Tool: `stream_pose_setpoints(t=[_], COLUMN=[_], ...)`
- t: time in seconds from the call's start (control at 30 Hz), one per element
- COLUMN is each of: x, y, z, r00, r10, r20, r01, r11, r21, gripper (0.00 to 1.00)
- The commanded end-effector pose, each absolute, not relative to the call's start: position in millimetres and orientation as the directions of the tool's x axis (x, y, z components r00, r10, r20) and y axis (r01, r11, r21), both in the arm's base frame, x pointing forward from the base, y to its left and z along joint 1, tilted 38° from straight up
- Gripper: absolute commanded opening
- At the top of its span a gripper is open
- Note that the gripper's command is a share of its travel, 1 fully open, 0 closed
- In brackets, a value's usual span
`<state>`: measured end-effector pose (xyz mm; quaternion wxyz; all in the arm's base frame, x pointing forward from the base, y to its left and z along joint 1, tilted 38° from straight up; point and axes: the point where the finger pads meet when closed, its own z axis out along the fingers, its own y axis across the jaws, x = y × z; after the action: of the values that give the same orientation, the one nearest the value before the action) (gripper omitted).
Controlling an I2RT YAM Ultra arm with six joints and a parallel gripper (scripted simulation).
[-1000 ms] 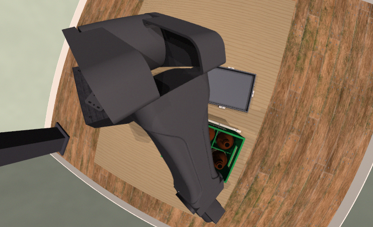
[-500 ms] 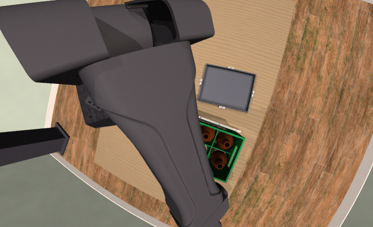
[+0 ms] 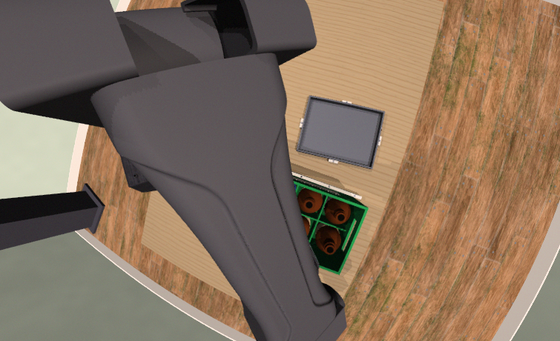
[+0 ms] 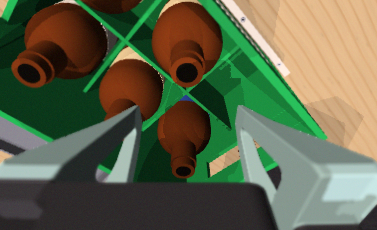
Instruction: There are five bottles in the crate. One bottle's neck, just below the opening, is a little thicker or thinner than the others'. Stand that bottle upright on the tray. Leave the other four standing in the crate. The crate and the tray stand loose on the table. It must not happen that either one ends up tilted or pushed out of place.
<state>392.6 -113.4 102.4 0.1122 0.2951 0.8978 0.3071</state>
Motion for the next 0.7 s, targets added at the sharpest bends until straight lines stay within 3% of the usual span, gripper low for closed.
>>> stream_pose_setpoints(t=[0.0,0.3,0.33,0.67], x=[391.8,391.8,391.9,392.0], y=[-126.7,-126.7,-126.9,-127.0], z=[126.1,126.1,126.0,126.1], r00=[-0.786,-0.786,-0.786,-0.785], r10=[0.614,0.614,0.614,0.614], r20=[-0.075,-0.075,-0.076,-0.076], r01=[0.443,0.443,0.443,0.443], r11=[0.643,0.643,0.644,0.644], r21=[0.625,0.625,0.624,0.624], gripper=[0.61,0.61,0.00,0.00])
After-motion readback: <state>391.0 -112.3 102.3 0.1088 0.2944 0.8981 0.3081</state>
